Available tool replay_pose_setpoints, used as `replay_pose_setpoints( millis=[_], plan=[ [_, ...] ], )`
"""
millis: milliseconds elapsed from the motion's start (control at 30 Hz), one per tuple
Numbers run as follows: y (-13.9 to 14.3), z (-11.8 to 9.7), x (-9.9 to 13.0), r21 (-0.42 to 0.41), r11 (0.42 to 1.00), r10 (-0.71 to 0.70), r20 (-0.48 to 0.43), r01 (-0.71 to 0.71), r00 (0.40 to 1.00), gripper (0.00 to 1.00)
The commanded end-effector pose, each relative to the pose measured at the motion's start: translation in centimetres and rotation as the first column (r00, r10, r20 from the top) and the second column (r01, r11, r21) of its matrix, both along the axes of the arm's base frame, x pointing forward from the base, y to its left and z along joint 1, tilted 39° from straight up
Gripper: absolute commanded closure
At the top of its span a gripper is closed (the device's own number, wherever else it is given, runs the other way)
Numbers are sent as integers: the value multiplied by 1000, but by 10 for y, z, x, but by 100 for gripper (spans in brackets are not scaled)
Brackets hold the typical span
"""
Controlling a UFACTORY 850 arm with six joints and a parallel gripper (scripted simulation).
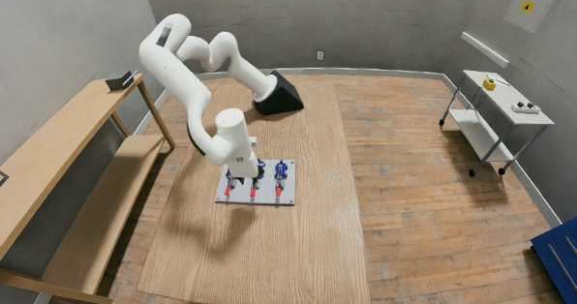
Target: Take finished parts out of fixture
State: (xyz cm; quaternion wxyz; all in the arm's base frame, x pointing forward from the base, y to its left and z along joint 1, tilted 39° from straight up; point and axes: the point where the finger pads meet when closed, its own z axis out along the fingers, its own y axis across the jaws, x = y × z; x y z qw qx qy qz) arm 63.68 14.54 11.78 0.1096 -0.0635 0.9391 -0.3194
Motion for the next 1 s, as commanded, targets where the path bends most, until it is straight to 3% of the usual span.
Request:
replay_pose_setpoints(
  millis=[0, 500, 967],
  plan=[
    [-8, -11, 4, 1, 1000, 1, 2, -1, 1000, 52],
    [-34, -45, 15, 1, 1000, 1, 2, -1, 1000, 52],
    [-38, -50, 17, 1, 1000, 1, 2, -1, 1000, 52]
  ],
)
